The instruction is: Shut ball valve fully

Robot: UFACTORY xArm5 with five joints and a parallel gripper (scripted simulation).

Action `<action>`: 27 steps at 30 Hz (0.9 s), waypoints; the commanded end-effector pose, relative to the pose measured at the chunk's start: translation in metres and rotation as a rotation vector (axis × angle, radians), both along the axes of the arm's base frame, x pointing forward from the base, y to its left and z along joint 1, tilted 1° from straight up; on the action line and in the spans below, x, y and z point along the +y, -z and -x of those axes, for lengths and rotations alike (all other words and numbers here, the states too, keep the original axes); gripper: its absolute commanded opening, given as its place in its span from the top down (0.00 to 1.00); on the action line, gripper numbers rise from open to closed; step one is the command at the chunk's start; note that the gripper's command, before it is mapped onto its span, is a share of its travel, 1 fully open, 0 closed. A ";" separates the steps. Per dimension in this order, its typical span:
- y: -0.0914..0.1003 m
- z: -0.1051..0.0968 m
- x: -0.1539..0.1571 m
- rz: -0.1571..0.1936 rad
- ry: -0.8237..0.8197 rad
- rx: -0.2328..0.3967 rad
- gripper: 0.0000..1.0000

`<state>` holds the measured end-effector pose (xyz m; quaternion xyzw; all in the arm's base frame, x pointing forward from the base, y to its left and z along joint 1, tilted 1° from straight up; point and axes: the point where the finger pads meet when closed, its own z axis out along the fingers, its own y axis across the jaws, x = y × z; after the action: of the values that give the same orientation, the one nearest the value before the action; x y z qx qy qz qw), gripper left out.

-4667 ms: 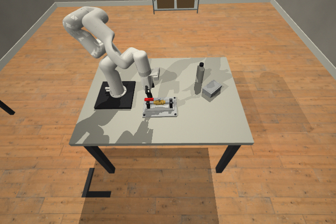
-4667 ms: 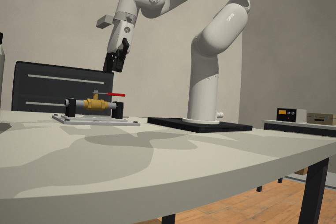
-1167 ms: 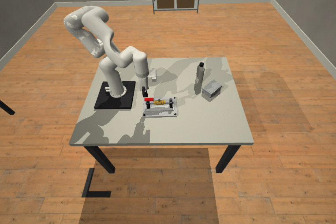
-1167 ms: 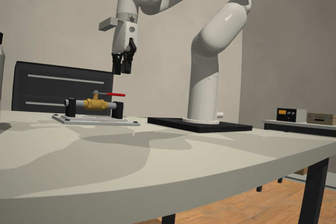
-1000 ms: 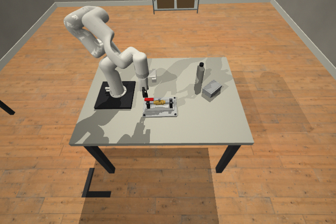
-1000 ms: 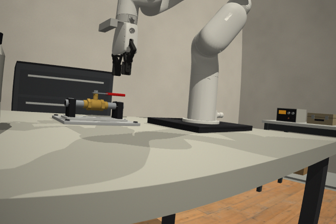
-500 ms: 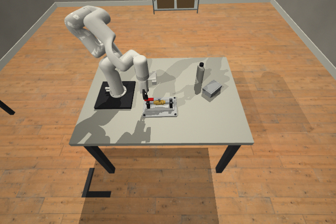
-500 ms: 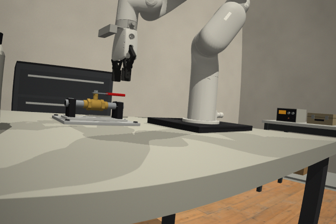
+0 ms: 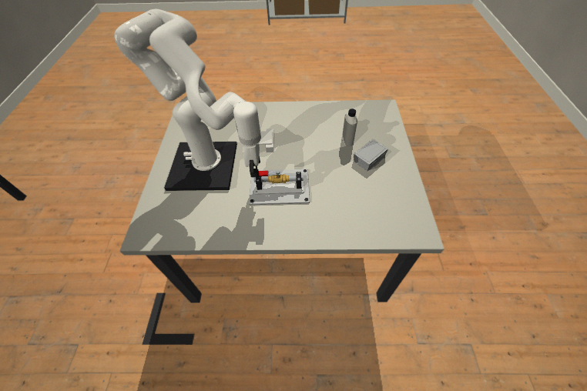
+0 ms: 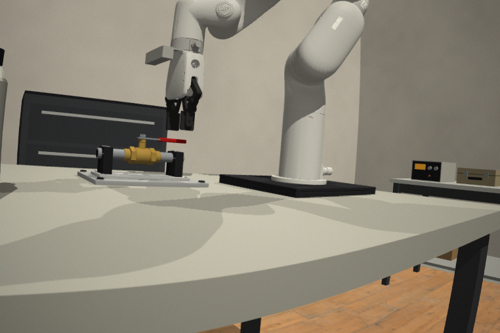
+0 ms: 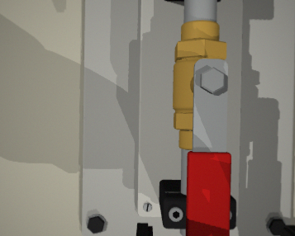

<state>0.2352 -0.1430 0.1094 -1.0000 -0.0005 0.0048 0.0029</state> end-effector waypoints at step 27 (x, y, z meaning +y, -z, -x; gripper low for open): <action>0.009 -0.001 -0.001 0.001 0.000 -0.002 0.31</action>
<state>0.2347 -0.1429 0.0996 -1.0000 -0.0005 0.0049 0.0030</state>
